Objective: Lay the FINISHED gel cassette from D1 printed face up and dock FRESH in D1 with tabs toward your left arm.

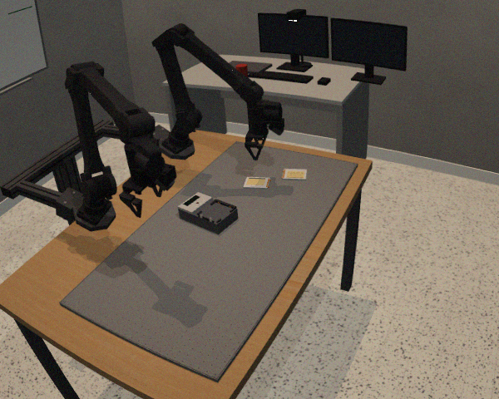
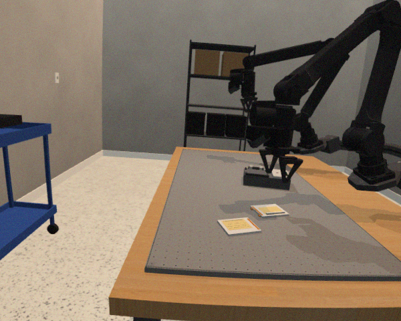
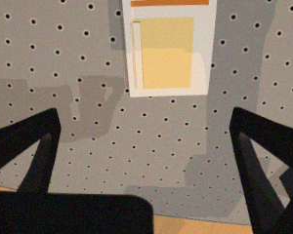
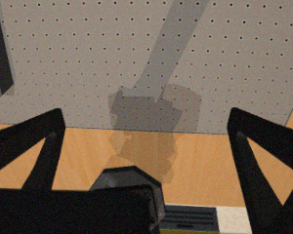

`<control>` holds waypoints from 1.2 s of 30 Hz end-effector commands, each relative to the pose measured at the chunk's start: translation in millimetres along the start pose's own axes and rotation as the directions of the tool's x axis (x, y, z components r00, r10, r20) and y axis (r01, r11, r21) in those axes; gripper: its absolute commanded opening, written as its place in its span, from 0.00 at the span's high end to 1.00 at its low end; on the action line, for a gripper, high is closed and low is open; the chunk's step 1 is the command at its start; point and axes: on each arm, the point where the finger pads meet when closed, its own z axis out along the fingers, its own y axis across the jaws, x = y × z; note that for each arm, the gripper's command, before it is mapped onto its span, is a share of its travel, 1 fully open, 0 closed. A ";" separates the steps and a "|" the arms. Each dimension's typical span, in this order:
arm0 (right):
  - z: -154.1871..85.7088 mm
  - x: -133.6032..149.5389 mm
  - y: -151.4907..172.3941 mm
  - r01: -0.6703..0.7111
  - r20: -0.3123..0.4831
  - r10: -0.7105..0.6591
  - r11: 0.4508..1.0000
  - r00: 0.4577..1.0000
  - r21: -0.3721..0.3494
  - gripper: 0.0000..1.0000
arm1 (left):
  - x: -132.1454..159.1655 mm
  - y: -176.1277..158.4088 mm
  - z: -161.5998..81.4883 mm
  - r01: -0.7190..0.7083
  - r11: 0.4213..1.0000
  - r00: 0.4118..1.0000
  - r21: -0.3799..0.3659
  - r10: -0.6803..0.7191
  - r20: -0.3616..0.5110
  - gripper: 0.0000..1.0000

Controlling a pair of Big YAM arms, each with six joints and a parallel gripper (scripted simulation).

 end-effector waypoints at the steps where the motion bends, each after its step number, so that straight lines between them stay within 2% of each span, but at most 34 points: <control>1: -24.8 -18.9 -3.7 -0.011 0.045 0.010 1.000 0.999 0.018 0.00 | -1.3 -5.6 10.9 0.038 0.999 0.999 0.001 -0.038 0.000 0.02; 2: -24.8 -18.9 -3.7 -0.011 0.045 0.010 1.000 0.999 0.018 0.00 | -0.4 -7.4 15.5 0.038 0.999 0.999 0.001 -0.038 0.000 0.02; 3: -24.8 -18.9 -3.7 -0.011 0.045 0.010 1.000 0.999 0.018 0.00 | 0.4 -9.1 20.1 0.040 0.999 0.999 -0.005 -0.040 0.012 1.00; 8: -24.8 -18.9 -3.7 -0.011 0.045 0.010 1.000 0.999 0.018 0.00 | 4.4 -17.0 41.3 0.040 0.999 0.999 -0.005 -0.040 0.012 1.00; 22: -24.8 -18.9 -3.7 -0.011 0.045 0.010 1.000 0.999 0.018 0.00 | 4.4 -17.0 41.3 0.040 0.999 0.999 -0.005 -0.040 0.012 1.00; 36: -24.8 -18.9 -3.7 -0.011 0.045 0.010 1.000 0.999 0.018 0.00 | 3.7 -25.4 52.0 0.040 0.999 0.999 0.002 -0.040 0.000 1.00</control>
